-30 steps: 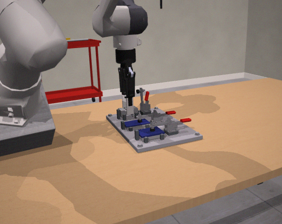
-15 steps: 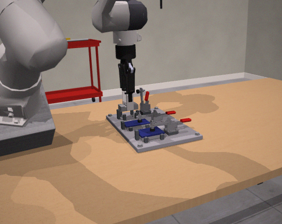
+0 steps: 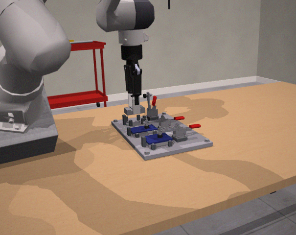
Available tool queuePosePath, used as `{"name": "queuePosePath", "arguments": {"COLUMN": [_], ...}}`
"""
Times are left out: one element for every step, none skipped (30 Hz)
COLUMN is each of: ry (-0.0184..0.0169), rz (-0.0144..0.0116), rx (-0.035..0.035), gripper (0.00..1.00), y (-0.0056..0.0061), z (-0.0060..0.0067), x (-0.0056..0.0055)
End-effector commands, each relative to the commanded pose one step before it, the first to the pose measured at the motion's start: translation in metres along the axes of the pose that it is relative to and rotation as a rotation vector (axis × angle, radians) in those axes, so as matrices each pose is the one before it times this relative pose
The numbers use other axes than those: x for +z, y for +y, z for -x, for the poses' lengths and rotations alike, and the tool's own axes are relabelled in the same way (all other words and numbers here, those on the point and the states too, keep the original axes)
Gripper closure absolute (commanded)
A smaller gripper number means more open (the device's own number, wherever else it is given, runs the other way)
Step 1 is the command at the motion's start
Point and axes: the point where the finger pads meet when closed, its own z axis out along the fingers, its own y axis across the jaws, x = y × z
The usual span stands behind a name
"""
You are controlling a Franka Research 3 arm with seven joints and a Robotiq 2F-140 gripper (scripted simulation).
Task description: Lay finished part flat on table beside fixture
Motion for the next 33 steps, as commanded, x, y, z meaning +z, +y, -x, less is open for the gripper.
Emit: {"name": "queuePosePath", "arguments": {"ry": [-0.00112,0.00000,0.00000,0.00000,0.00000,0.00000,0.00000,0.00000,0.00000,0.00000,0.00000,0.00000,0.00000,0.00000,0.00000,0.00000,0.00000,0.00000,0.00000,0.00000,0.00000,0.00000,0.00000,0.00000,0.00000,0.00000,0.00000,0.00000,0.00000,0.00000,0.00000,0.00000,0.00000], "rz": [0.00194,0.00000,0.00000,0.00000,0.00000,0.00000,0.00000,0.00000,0.00000,0.00000,0.00000,0.00000,0.00000,0.00000,0.00000,0.00000,0.00000,0.00000,0.00000,0.00000,0.00000,0.00000,0.00000,0.00000,0.00000,0.00000,0.00000,0.00000,0.00000,0.00000,0.00000,0.00000,0.00000], "rx": [-0.00701,0.00000,0.00000,0.00000,0.00000,0.00000,0.00000,0.00000,0.00000,0.00000,0.00000,0.00000,0.00000,0.00000,0.00000,0.00001,0.00000,0.00000,0.00000,-0.00001,0.00001,-0.00001,0.00000,0.00000,0.00000,0.00001,0.00000,0.00000,0.00000,0.00000,0.00001,0.00000,0.00000], "gripper": [1.00,1.00,1.00,1.00,1.00,1.00,1.00,1.00,1.00,1.00,1.00,1.00,1.00,1.00,1.00,1.00,1.00,1.00,1.00,1.00,1.00,1.00,1.00,1.00,1.00,1.00,1.00,1.00,1.00,1.00,1.00,1.00,1.00], "y": [0.00060,0.00000,0.00000,0.00000,0.00000,0.00000,0.00000,0.00000,0.00000,0.00000,0.00000,0.00000,0.00000,0.00000,0.00000,0.00000,0.00000,0.00000,0.00000,0.00000,0.00000,0.00000,0.00000,0.00000,0.00000,0.00000,0.00000,0.00000,0.00000,0.00000,0.00000,0.00000,0.00000], "z": [0.00064,0.00000,0.00000,0.00000,0.00000,0.00002,0.00004,0.00008,0.00012,0.00017,0.00022,0.00000,0.00000,0.00028,0.00032,0.00036,0.00041,0.00044,0.00046,0.00049,0.00049,0.00050,0.00049,0.00048,0.00046,0.00042,0.00039,0.00034,0.00000,0.00000,0.00029,0.00024,0.00019], "x": [-0.00188,-0.00003,-0.00001,0.00000,-0.00001,-0.00008,-0.00019,-0.00035,-0.00054,-0.00074,-0.00095,0.00000,0.00000,-0.00116,-0.00136,-0.00156,-0.00172,-0.00187,-0.00199,-0.00206,-0.00212,-0.00212,-0.00210,-0.00203,-0.00192,-0.00180,-0.00163,-0.00144,0.00000,0.00000,-0.00124,-0.00101,-0.00079]}}
